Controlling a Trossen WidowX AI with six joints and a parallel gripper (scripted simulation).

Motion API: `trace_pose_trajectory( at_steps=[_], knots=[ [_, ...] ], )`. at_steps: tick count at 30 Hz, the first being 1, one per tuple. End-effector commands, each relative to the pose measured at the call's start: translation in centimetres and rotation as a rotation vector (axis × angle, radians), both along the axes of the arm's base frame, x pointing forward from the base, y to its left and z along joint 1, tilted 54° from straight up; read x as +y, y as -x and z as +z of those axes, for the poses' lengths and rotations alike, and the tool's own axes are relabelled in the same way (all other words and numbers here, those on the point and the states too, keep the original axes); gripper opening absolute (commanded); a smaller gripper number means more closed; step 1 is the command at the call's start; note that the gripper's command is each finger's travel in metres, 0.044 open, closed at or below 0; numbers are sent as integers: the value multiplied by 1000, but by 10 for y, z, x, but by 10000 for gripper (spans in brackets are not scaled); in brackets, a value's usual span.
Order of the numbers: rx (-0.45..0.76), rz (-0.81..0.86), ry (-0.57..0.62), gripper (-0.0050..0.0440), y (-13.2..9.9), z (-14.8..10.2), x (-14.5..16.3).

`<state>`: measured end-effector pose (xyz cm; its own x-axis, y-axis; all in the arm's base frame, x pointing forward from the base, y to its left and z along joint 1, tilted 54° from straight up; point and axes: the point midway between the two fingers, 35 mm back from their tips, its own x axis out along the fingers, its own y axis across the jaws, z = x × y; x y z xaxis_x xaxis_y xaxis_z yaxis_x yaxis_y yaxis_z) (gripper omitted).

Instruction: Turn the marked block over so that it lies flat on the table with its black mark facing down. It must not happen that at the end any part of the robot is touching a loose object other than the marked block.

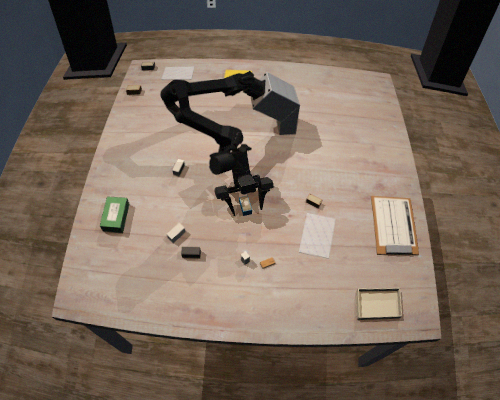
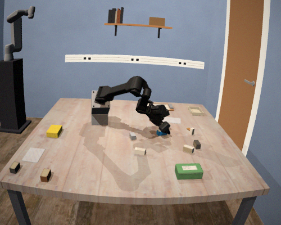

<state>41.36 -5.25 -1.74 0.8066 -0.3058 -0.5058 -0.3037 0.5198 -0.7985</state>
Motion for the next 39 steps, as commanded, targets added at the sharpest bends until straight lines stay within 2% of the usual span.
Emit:
trace_pose_trajectory(
  at_steps=[1, 12, 25, 33, 39],
  knots=[
    [-11, 7, 0, 440, -3, 3, 2],
    [-27, 1, -1, 440, -6, 11, 6],
    [-31, 2, -6, 440, -26, 38, 55],
    [-33, 2, -7, 440, -33, 47, 73],
    [-26, 2, -4, 440, -33, 46, 75]
  ],
)
